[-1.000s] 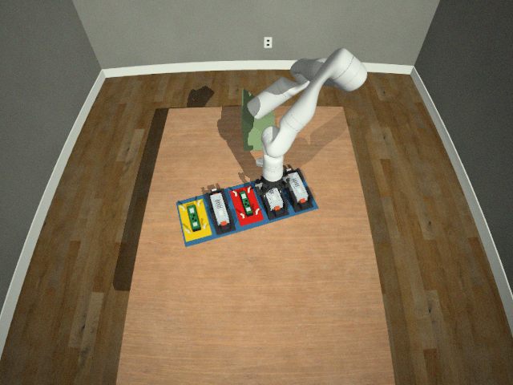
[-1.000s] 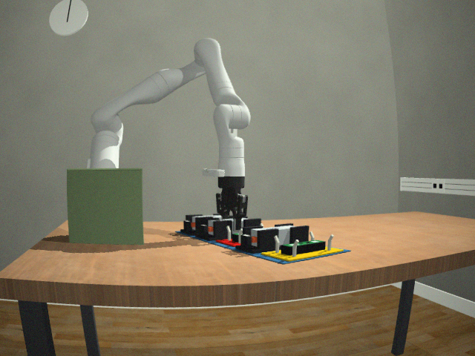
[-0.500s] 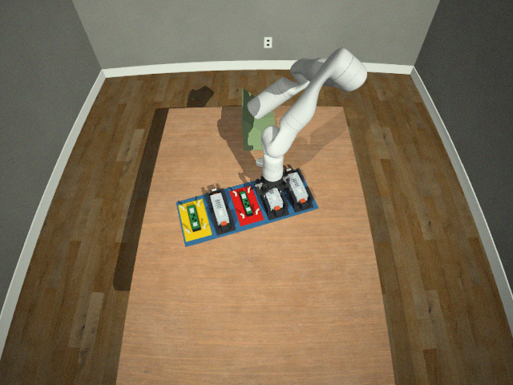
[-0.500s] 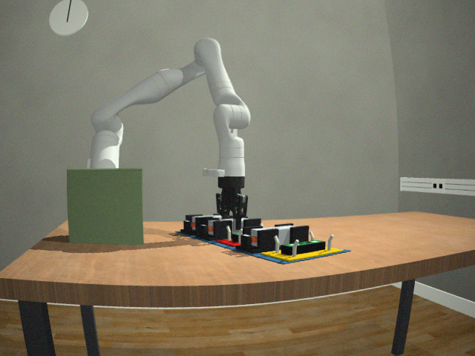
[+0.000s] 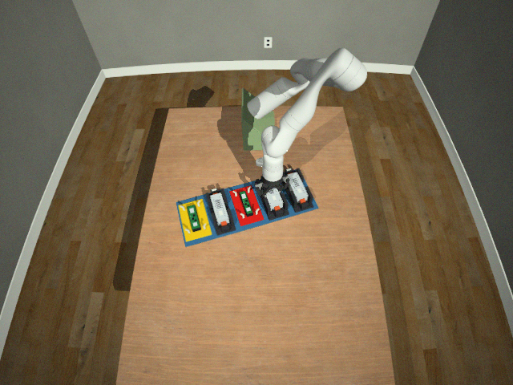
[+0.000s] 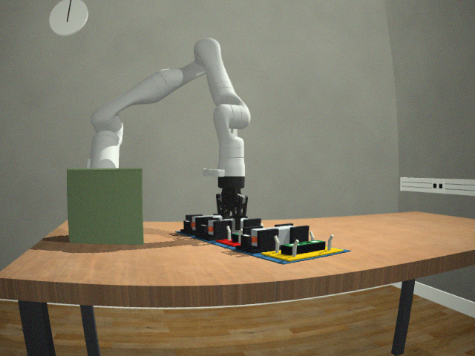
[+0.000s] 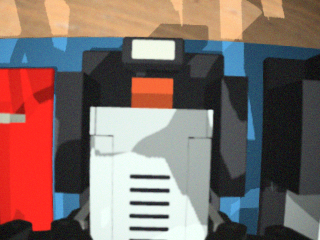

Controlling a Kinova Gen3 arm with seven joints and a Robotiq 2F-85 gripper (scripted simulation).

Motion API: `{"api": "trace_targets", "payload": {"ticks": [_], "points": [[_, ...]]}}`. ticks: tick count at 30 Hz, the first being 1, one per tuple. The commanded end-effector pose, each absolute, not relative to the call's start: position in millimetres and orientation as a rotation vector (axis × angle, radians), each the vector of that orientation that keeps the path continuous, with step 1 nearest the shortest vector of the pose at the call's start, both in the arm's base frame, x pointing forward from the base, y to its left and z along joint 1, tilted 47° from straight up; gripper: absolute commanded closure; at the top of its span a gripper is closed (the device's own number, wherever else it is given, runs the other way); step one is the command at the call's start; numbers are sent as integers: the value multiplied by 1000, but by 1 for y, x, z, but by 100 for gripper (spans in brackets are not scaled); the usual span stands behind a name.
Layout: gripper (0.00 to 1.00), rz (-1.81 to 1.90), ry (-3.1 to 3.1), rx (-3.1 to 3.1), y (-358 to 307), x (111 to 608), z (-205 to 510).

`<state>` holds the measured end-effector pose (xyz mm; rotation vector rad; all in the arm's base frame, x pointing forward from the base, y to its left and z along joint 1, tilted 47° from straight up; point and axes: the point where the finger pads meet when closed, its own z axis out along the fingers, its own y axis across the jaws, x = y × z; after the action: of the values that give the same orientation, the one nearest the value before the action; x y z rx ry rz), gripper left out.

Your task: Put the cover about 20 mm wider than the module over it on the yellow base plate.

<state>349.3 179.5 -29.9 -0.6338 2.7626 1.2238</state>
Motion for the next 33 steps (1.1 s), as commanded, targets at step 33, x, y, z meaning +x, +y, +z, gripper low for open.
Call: {"api": "trace_targets", "payload": {"ticks": [33], "points": [[100,1222,2762,-633,166,352,-17]]}}
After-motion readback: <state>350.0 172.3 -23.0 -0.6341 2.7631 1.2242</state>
